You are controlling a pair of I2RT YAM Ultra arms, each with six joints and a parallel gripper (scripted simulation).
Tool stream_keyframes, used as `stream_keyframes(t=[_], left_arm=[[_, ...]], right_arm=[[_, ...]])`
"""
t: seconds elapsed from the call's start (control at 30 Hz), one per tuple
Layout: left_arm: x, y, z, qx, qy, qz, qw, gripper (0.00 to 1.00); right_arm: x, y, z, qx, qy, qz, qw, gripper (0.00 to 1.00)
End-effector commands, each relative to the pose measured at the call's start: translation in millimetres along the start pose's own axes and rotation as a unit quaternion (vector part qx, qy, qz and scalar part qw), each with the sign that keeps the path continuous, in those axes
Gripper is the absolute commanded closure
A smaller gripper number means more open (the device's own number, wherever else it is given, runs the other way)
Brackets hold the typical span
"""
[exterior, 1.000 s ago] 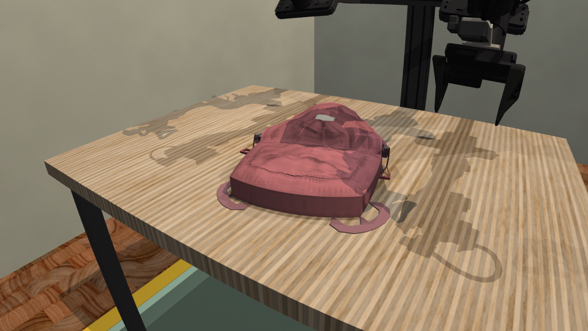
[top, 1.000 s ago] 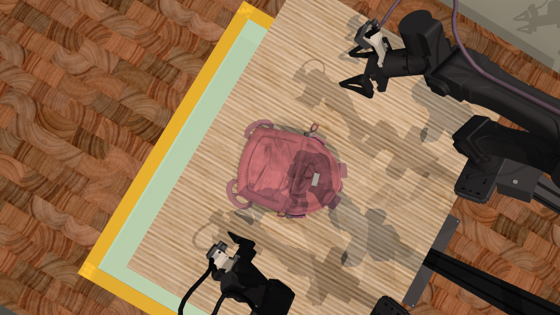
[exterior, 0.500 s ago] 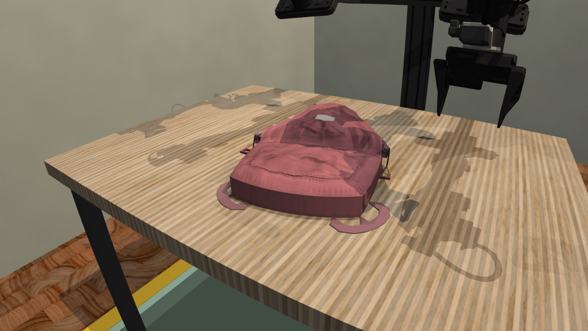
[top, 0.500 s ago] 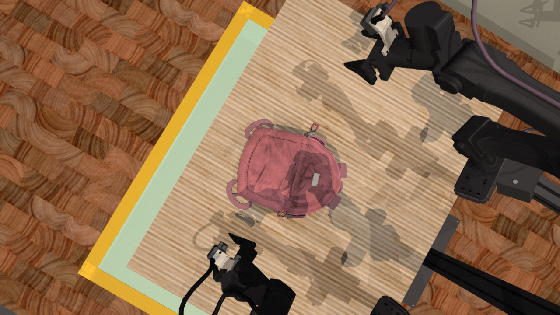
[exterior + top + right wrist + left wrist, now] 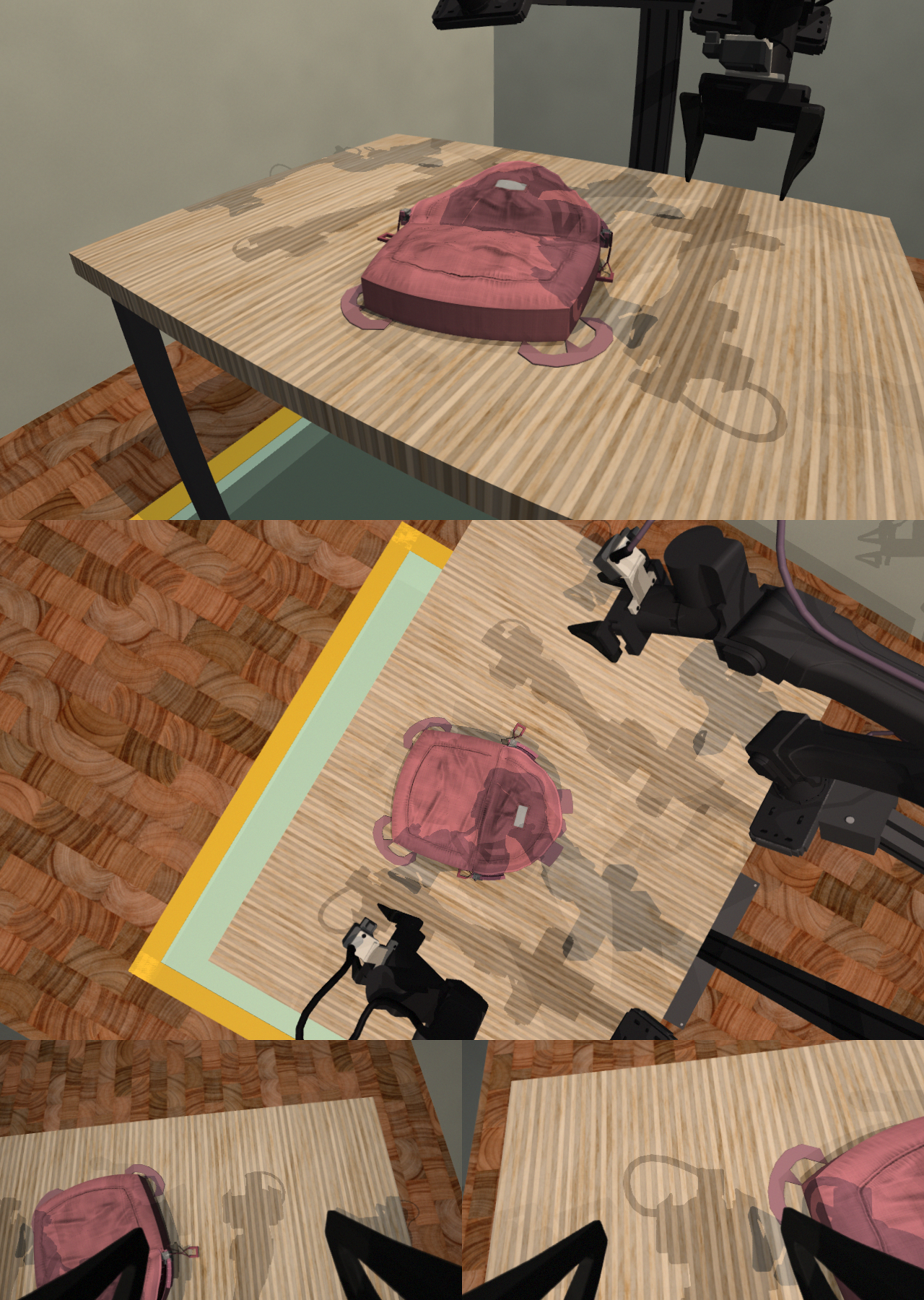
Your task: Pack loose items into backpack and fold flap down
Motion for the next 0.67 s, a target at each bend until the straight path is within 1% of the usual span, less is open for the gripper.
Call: stream_keyframes(t=[0.0, 0.3, 0.63], left_arm=[[-1.5, 0.7, 2.5, -0.003, -0.002, -0.001, 1.0, 0.1], [-2.0, 0.7, 2.4, -0.003, -0.002, -0.001, 1.0, 0.1], [-2.2, 0.8, 2.4, -0.003, -0.002, -0.001, 1.0, 0.1]], right_arm=[[2.3, 8.3, 14.6, -0.014, 0.006, -0.002, 1.0, 0.1], [2.0, 1.7, 11.1, -0.003, 0.004, -0.002, 1.0, 0.1], [2.2, 1.4, 11.4, -0.003, 0.004, -0.002, 1.0, 0.1]])
Point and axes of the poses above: on each arm, the point where the finger pads meet when closed, its own y axis back along the fingers, its own x axis across the jaws, z = x × y, the point moved 3 cm from there along y, back along the fingers, and after that the axes turned 2 degrees about -y, right-handed, at the moved point
